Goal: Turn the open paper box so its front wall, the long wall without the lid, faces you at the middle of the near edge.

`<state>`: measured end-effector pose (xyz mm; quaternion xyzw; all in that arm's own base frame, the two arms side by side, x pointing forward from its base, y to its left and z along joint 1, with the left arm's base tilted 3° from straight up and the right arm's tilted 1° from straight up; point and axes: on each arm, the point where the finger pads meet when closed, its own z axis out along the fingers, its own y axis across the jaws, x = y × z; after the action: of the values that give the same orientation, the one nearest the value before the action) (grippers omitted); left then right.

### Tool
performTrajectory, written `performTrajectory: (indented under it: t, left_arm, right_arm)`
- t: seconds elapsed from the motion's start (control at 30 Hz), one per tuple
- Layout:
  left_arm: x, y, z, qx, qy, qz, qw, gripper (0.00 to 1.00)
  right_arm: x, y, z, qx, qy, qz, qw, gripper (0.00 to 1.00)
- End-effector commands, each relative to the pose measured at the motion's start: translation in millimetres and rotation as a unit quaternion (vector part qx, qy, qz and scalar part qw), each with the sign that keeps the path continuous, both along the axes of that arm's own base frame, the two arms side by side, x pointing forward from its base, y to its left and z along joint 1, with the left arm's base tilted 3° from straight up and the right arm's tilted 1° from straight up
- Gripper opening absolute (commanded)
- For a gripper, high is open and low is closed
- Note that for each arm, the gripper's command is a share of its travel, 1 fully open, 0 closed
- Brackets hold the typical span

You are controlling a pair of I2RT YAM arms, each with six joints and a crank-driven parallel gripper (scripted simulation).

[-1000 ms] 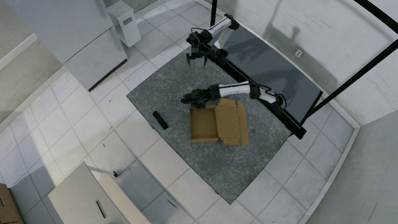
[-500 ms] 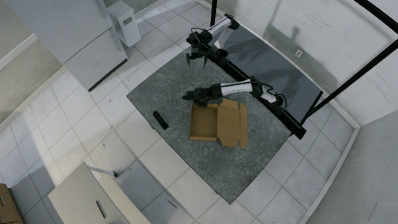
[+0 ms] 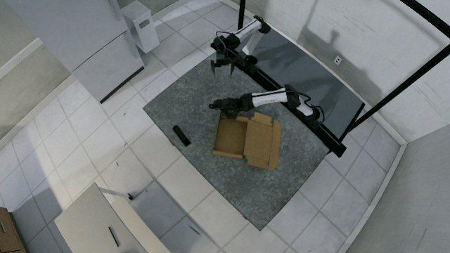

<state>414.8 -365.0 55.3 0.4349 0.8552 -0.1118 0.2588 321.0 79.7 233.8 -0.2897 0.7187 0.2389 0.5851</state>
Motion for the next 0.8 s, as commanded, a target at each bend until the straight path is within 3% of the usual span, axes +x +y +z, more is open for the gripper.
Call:
performTrajectory:
  t: [0.0,0.77]
  left_arm:
    - [-3.2,-15.4,36.6,-0.03,-0.041,-0.034,0.998,0.0]
    - [-33.2,-9.5,33.9,-0.024,-0.043,-0.12,0.992,0.0]
  right_arm:
    - [2.0,-1.2,17.2,-0.005,-0.022,0.003,1.0,1.0]
    - [1.9,-1.1,17.0,-0.005,-0.022,0.003,1.0,1.0]
